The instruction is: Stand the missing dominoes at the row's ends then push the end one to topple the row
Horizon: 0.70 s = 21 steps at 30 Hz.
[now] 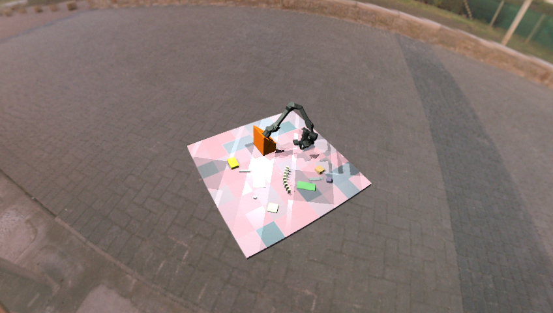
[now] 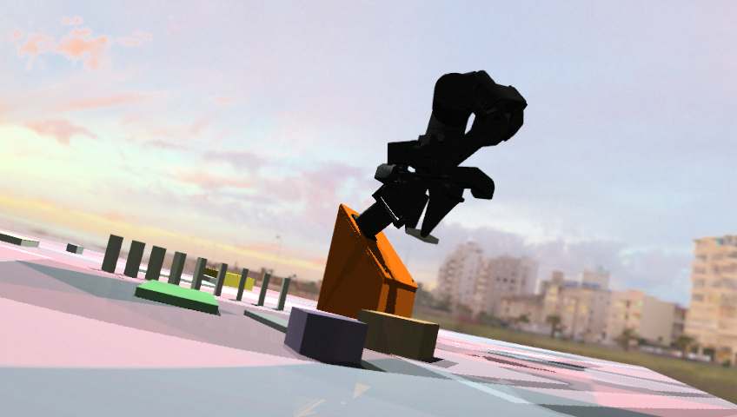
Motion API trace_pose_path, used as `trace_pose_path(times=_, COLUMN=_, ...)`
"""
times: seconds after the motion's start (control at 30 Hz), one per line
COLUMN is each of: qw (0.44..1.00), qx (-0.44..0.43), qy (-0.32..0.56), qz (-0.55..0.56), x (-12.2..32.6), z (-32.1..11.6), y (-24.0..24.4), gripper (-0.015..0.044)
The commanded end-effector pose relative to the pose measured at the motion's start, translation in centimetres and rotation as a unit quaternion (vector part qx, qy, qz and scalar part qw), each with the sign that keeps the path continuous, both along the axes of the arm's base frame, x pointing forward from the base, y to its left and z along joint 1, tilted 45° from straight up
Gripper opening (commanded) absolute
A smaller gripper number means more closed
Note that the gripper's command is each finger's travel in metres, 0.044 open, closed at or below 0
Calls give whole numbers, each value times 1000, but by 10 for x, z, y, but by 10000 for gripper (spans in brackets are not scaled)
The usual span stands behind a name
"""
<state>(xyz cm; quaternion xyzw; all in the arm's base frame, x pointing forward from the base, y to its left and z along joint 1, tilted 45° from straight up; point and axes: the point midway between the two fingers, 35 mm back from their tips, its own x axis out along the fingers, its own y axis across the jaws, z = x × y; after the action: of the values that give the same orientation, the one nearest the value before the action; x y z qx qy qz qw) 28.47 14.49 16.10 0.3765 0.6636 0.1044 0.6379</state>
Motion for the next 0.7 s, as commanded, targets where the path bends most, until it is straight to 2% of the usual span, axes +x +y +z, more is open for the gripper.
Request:
trace_pose_path(times=0.0, qw=999, qx=-46, qy=-8, qz=-12, x=-1, z=-12, y=2, gripper=107)
trace_pose_path(times=0.67, qw=958, qx=-236, qy=-112, qz=-120, x=4, z=-50, y=10, gripper=107)
